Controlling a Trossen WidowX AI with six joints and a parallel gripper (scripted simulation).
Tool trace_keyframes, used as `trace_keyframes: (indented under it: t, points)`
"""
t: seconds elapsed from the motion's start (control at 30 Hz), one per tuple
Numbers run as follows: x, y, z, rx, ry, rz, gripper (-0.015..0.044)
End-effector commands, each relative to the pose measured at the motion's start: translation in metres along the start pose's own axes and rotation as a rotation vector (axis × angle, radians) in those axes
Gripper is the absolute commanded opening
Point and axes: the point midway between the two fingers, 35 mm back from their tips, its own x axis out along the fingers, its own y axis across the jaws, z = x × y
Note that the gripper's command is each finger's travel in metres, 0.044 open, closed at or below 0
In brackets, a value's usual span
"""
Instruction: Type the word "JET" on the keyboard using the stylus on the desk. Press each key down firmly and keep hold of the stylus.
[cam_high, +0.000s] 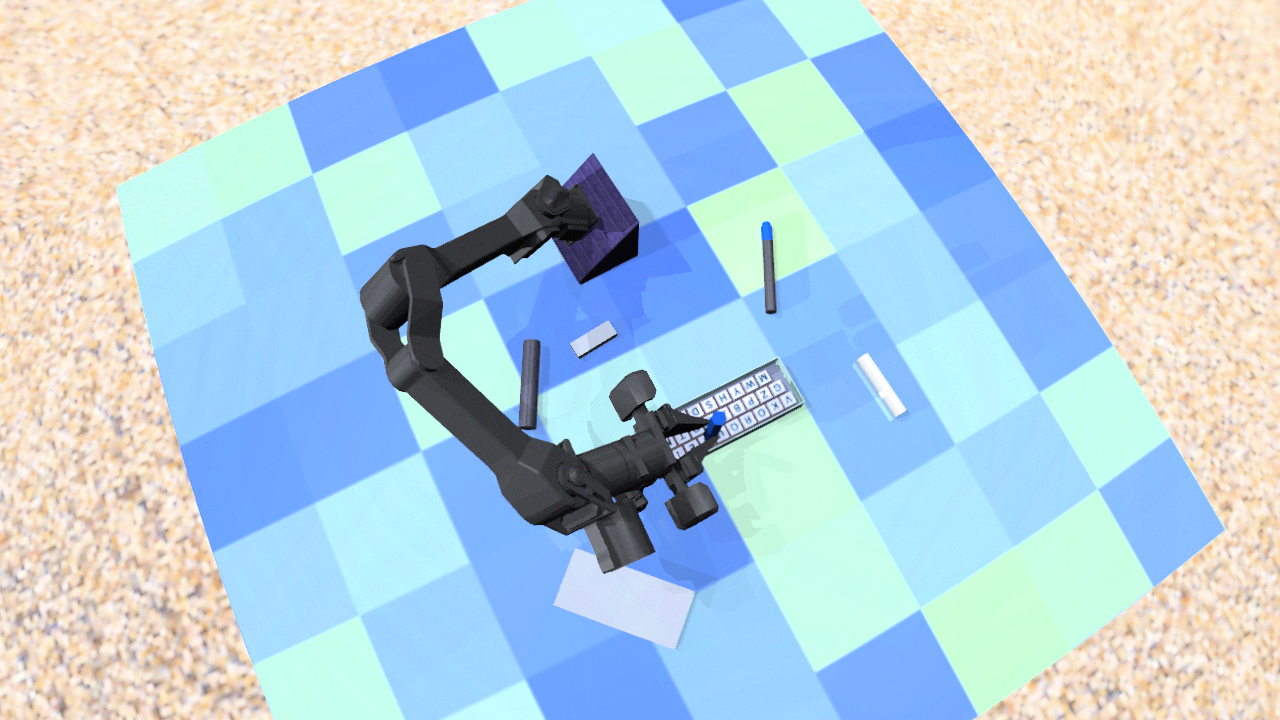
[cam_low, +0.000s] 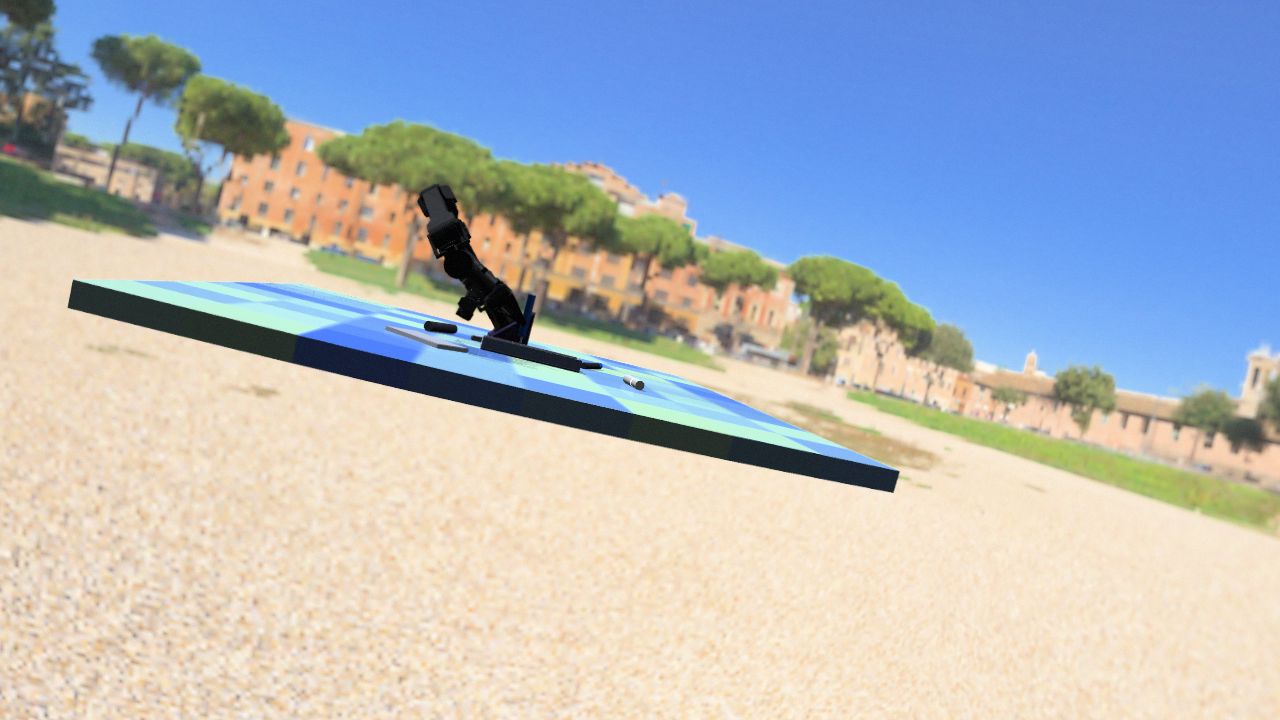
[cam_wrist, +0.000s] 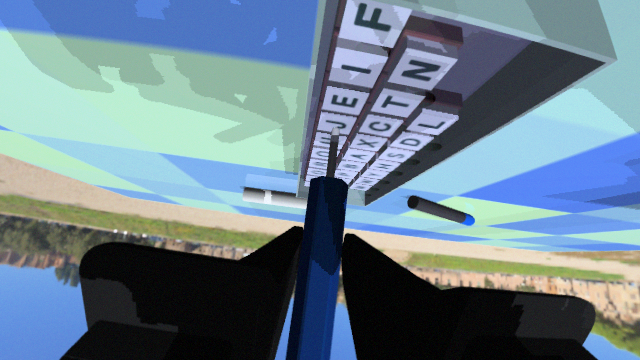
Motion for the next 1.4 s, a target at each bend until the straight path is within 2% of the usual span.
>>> trace_keyframes:
  t: [0.0,0.1,0.27,0.47,0.53,0.73,1.23,1.33,1.37]
  points:
    - [-0.01,0.001,-0.016,-0.002,0.001,0.005,0.0081]
    - [-0.017,0.0,-0.029,-0.002,0.002,0.004,0.0081]
    - [-0.014,0.001,-0.026,-0.009,0.0,0.004,0.0085]
    - [-0.014,0.001,-0.026,-0.009,0.0,0.004,0.0045]
    - [-0.018,0.001,-0.025,-0.008,0.0,0.004,0.0]
    - [-0.036,0.0,-0.02,-0.002,0.001,0.003,0.0]
    - [-0.026,0.0,-0.002,-0.002,0.0,0.003,0.0]
    - [-0.024,0.0,-0.001,-0.002,0.0,0.003,0.0079]
    - [-0.024,0.0,-0.001,-0.002,0.0,0.003,0.0081]
